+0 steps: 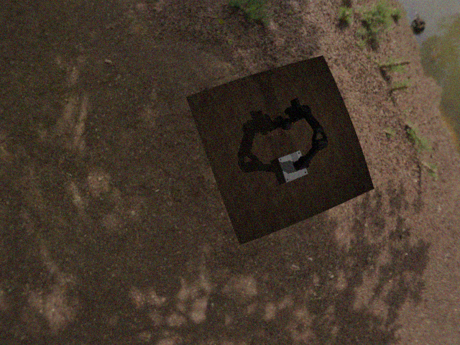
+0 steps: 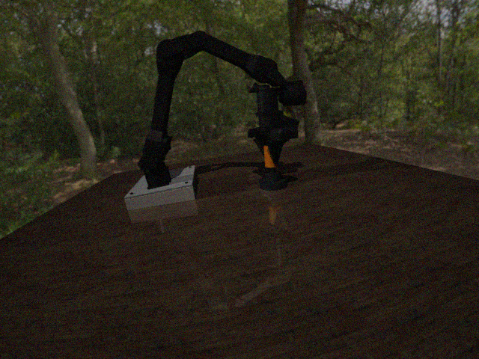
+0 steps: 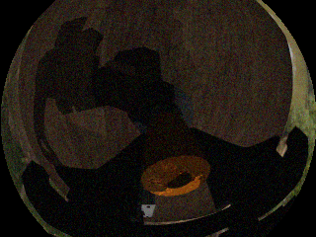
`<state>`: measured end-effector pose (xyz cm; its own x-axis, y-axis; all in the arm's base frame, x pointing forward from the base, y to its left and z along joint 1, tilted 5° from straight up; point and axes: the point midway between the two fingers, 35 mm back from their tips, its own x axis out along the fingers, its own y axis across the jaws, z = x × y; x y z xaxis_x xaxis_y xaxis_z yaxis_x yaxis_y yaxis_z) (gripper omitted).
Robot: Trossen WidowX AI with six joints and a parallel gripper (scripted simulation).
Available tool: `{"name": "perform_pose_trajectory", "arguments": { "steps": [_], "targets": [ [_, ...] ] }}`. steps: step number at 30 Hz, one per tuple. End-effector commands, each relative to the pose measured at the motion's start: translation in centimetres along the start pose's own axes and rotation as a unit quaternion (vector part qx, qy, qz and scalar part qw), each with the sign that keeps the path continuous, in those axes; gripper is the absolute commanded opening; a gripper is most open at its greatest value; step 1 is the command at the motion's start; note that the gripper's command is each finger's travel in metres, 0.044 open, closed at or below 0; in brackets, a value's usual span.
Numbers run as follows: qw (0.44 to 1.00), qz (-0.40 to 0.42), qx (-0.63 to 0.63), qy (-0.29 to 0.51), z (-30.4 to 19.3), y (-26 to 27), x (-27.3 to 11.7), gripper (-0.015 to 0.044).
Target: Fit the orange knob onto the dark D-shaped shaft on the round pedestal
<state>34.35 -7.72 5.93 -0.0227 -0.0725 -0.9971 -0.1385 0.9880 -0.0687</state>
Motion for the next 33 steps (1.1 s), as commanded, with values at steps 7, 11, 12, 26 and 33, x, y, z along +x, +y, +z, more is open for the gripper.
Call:
{"name": "perform_pose_trajectory", "arguments": {
  "steps": [7, 11, 12, 26, 33],
  "targets": [
    [1.000, -0.004, -0.001, -0.007, 0.62, -0.33, 0.16, 0.0000],
    [1.000, -0.004, -0.001, -0.007, 0.62, -0.33, 0.16, 0.0000],
    [1.000, -0.004, -0.001, -0.007, 0.62, -0.33, 0.16, 0.0000],
    [0.996, -0.004, -0.085, -0.007, 0.31, -0.19, -0.44, 0.0000],
    [0.994, -0.004, -0.106, -0.007, 0.03, -0.06, -0.22, 0.0000]
  ]
}}
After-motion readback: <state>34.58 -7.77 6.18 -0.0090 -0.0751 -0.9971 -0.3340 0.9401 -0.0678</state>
